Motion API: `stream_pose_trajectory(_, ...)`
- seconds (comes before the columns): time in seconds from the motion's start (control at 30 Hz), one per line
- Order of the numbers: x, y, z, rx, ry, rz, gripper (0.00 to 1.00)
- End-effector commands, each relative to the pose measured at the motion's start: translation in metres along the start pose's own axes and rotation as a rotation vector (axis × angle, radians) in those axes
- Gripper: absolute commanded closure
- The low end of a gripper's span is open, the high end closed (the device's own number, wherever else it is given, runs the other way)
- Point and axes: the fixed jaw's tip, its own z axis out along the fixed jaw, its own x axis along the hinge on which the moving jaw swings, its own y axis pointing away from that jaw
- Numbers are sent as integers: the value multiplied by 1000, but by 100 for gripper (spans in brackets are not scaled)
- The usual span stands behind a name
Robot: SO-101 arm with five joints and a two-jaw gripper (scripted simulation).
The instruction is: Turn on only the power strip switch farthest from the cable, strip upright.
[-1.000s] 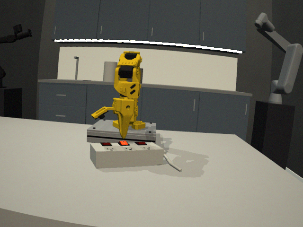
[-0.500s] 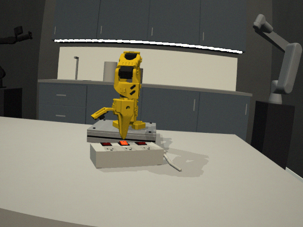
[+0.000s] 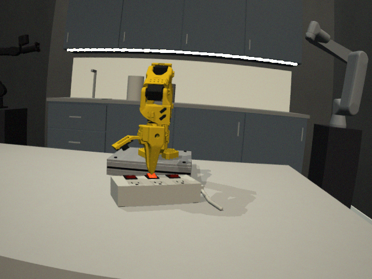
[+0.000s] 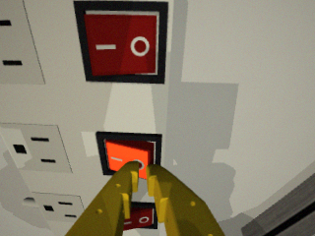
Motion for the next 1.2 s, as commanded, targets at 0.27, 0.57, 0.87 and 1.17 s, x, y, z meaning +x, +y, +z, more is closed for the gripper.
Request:
stream_pose_trajectory(0.27,5,-9,12,48,19,2,100)
stream_pose_trajectory(0.57,5,-11,14,48,19,3,100)
stream_pose_trajectory(0.87,6,-12,16,48,19,4,100)
stream_pose_trajectory(1.17,6,-14,18,48,19,6,100)
